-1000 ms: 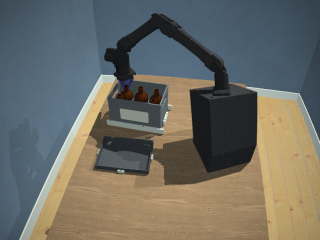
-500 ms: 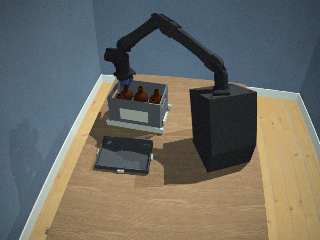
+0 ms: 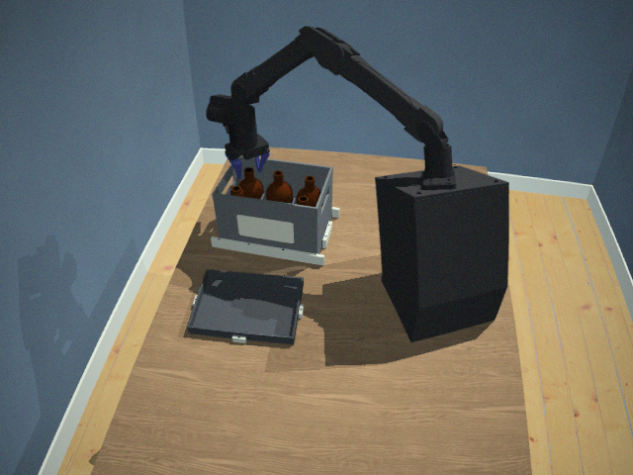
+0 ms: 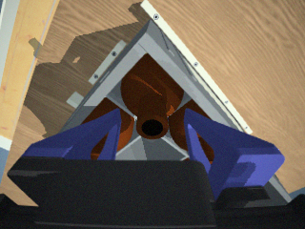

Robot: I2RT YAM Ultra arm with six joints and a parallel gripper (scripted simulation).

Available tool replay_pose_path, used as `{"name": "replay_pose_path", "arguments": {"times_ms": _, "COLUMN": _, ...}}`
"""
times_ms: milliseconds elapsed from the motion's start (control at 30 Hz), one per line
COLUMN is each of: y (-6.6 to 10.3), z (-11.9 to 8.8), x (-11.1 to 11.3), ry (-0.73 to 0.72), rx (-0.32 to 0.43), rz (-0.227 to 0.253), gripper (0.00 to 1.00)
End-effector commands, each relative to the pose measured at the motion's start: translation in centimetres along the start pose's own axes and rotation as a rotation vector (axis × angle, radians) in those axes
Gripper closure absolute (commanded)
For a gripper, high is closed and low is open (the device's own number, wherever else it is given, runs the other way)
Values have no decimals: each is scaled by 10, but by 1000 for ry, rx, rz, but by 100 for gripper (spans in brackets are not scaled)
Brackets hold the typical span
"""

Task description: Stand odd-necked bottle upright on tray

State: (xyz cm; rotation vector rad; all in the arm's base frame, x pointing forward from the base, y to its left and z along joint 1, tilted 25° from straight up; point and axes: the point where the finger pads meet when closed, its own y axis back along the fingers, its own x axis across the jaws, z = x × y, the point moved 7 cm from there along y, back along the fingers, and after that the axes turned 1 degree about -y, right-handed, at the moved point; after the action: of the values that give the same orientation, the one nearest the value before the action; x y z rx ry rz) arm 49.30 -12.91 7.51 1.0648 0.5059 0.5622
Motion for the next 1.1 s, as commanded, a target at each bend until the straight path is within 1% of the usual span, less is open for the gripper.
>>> {"name": "replay_pose_path", "arguments": {"times_ms": 0, "y": 8, "z": 7, "x": 4, "ry": -2, "rx": -29, "rz": 14, "gripper": 39}}
{"name": "replay_pose_path", "arguments": {"times_ms": 967, "y": 8, "z": 7, "x": 4, "ry": -2, "rx": -29, "rz": 14, "gripper": 39}}
{"name": "replay_pose_path", "arguments": {"times_ms": 1067, "y": 11, "z": 8, "x": 3, "ry": -3, "rx": -31, "rz": 15, "gripper": 39}}
